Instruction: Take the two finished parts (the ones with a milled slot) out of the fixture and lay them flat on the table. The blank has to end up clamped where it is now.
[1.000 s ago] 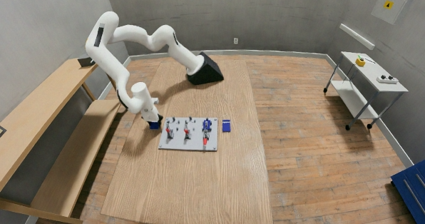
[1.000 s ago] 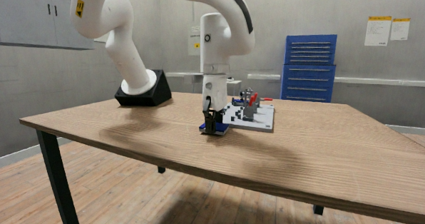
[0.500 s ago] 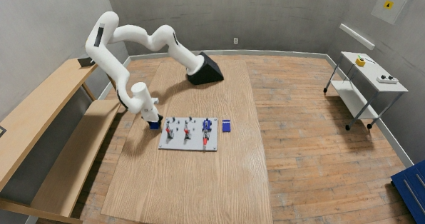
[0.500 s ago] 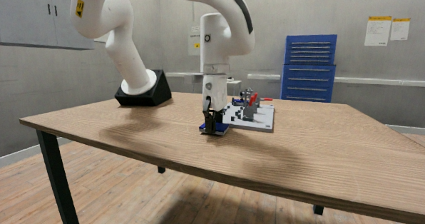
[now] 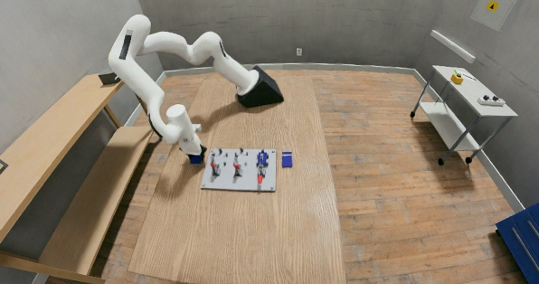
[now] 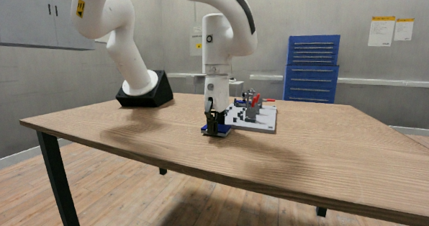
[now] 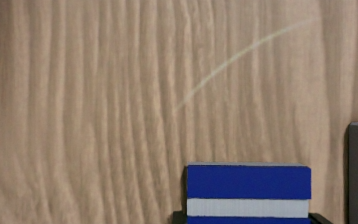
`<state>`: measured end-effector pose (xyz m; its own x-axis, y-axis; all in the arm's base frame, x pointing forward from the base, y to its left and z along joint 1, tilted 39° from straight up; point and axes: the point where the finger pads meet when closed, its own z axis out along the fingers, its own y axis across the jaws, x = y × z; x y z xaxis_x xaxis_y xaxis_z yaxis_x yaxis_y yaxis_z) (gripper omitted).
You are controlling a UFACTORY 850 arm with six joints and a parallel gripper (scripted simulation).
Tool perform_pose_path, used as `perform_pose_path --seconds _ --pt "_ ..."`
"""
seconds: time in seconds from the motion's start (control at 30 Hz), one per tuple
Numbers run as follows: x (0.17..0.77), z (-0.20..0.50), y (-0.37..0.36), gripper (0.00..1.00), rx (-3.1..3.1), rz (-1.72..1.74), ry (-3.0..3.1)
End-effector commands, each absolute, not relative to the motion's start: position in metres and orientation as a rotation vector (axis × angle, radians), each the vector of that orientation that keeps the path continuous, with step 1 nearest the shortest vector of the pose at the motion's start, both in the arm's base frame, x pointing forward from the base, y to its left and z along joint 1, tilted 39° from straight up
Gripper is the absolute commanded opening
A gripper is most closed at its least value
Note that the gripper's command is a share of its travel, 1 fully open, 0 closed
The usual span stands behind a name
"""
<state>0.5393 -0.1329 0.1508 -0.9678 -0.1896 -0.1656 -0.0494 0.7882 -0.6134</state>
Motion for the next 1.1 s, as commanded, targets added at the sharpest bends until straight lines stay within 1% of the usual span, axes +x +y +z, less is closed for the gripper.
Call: perform_pose_path --seconds 0.0,1.07 --pt "0.5402 0.1506 -0.1333 0.0 -0.187 -0.938 2.759" --pt "0.5415 0.1464 -0.1364 0.0 -0.187 -0.938 2.759"
